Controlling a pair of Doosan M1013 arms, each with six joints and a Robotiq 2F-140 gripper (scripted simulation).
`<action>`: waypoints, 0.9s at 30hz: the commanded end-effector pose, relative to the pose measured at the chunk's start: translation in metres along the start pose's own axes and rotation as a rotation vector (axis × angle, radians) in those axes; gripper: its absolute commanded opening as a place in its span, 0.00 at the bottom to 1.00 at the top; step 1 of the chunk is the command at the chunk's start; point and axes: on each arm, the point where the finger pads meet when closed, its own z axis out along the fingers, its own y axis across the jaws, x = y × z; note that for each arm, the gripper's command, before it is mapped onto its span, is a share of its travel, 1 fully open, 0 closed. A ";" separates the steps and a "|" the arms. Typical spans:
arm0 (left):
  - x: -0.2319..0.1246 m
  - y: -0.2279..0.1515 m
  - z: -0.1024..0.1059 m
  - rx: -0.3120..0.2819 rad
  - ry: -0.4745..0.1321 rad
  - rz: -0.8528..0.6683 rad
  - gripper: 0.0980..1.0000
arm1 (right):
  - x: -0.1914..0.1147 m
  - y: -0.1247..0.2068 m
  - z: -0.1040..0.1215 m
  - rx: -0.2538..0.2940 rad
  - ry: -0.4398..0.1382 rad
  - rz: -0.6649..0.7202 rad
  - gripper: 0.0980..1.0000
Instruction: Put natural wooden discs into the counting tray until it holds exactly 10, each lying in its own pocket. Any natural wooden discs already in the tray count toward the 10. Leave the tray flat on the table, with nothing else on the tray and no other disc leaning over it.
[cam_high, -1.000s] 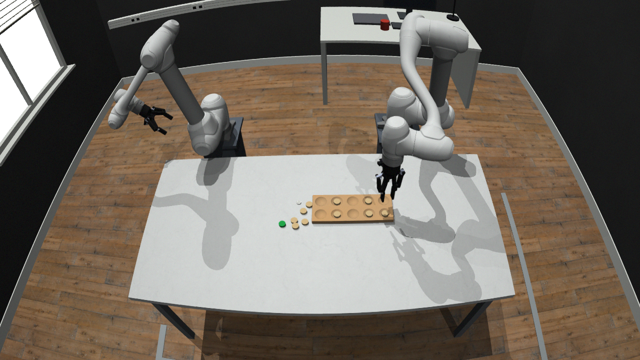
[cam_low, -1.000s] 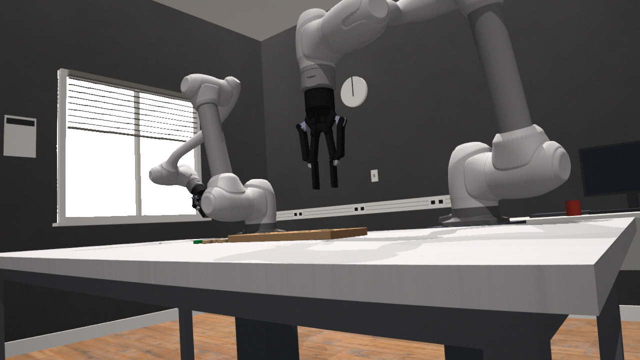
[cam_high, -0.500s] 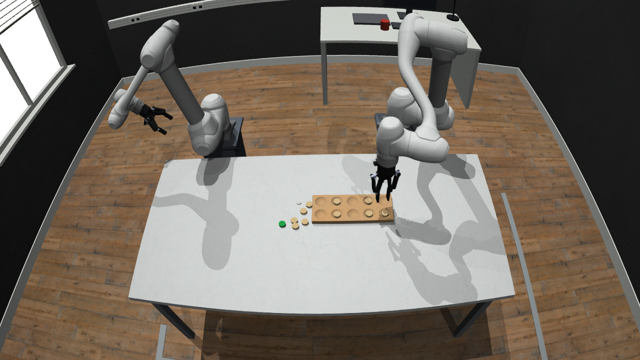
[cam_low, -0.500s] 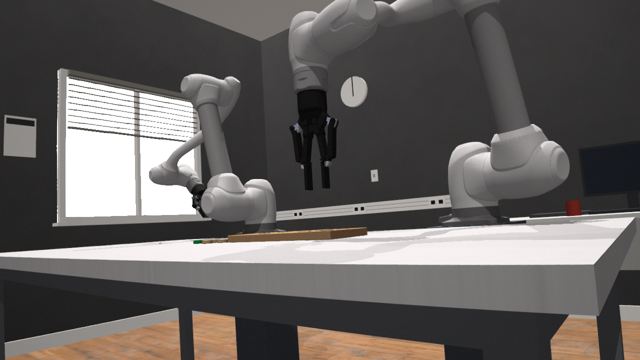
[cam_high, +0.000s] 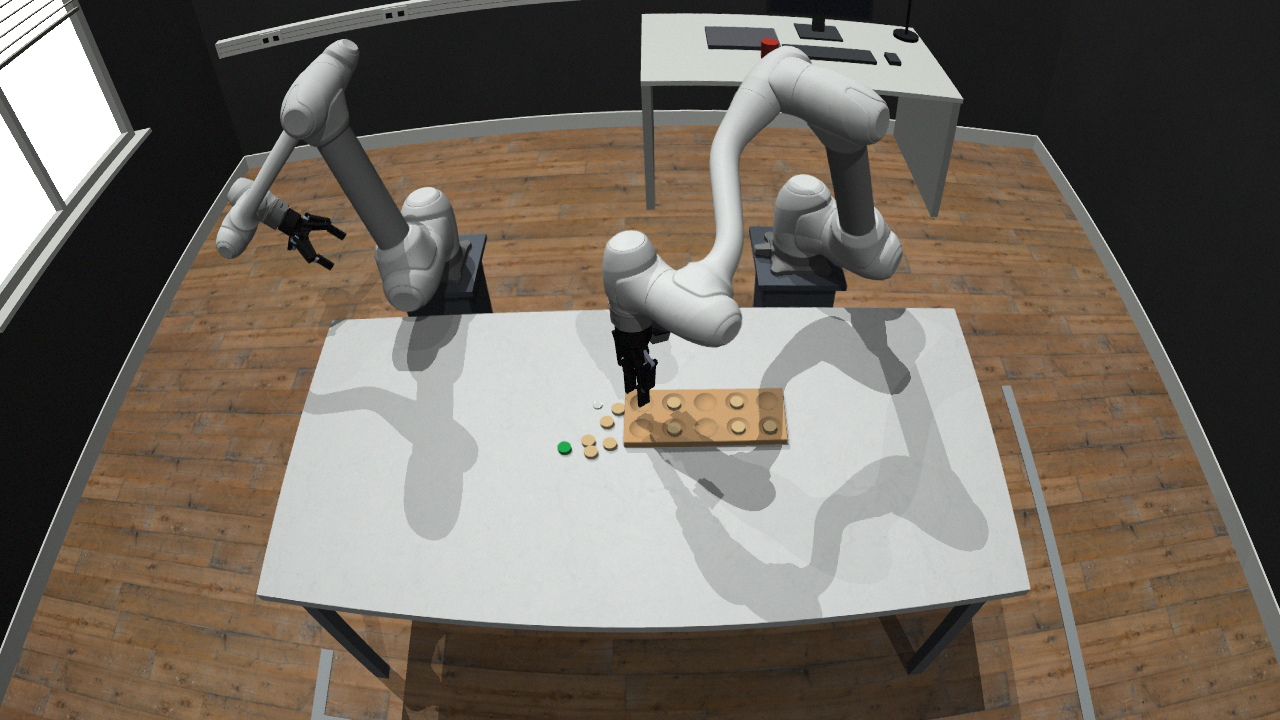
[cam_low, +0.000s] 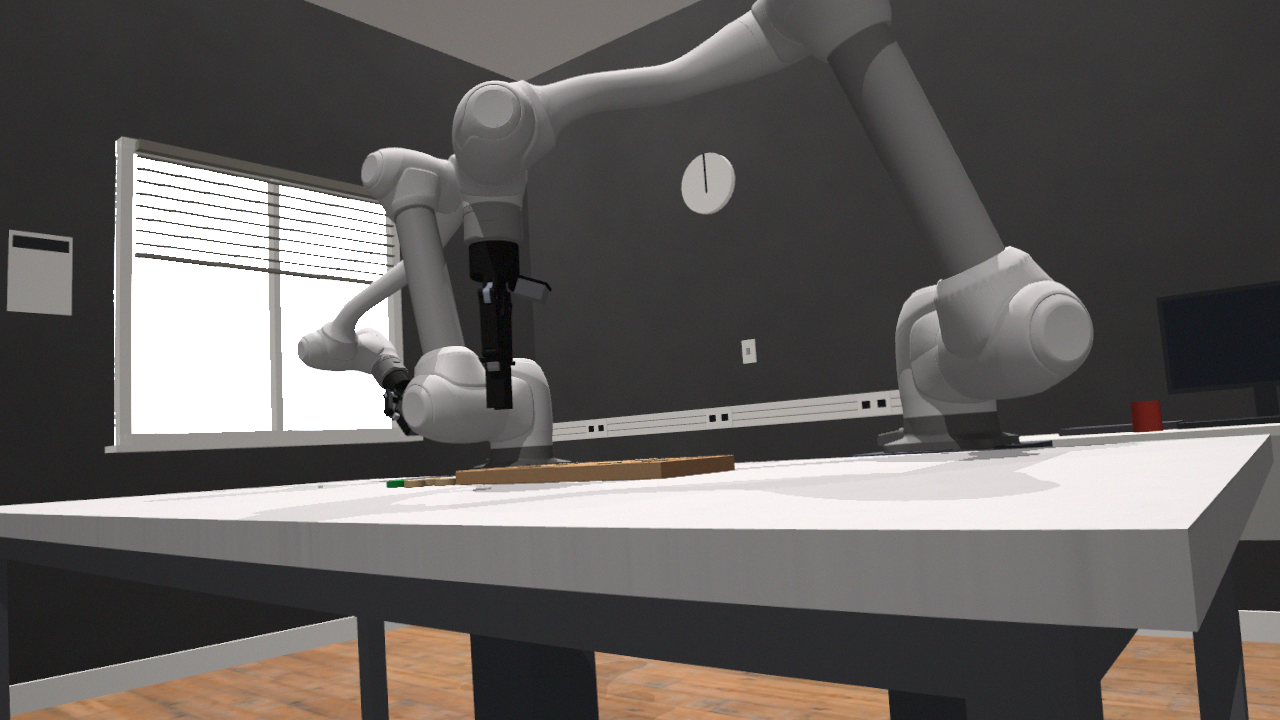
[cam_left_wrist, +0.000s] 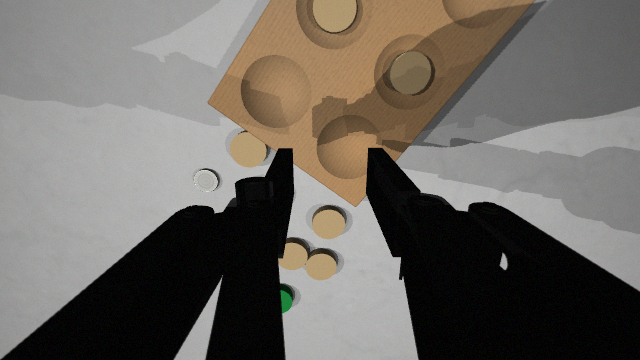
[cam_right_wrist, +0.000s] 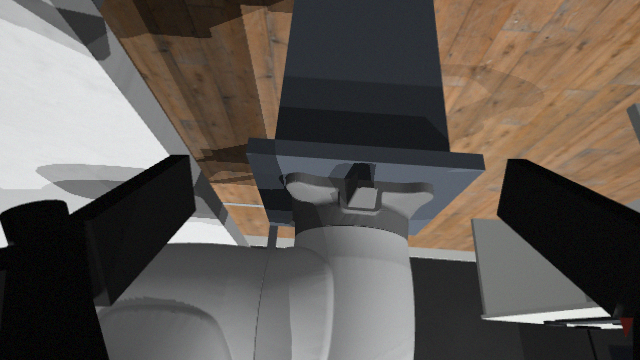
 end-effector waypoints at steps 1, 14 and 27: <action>-0.050 -0.047 0.009 0.012 0.007 0.121 0.28 | 0.000 0.002 -0.001 -0.004 0.009 0.007 1.00; -0.055 -0.051 0.102 0.007 0.002 0.115 0.28 | 0.000 0.002 -0.001 -0.004 0.009 0.007 1.00; -0.054 -0.051 0.102 0.007 0.003 0.115 0.00 | 0.000 0.002 -0.001 -0.004 0.009 0.007 1.00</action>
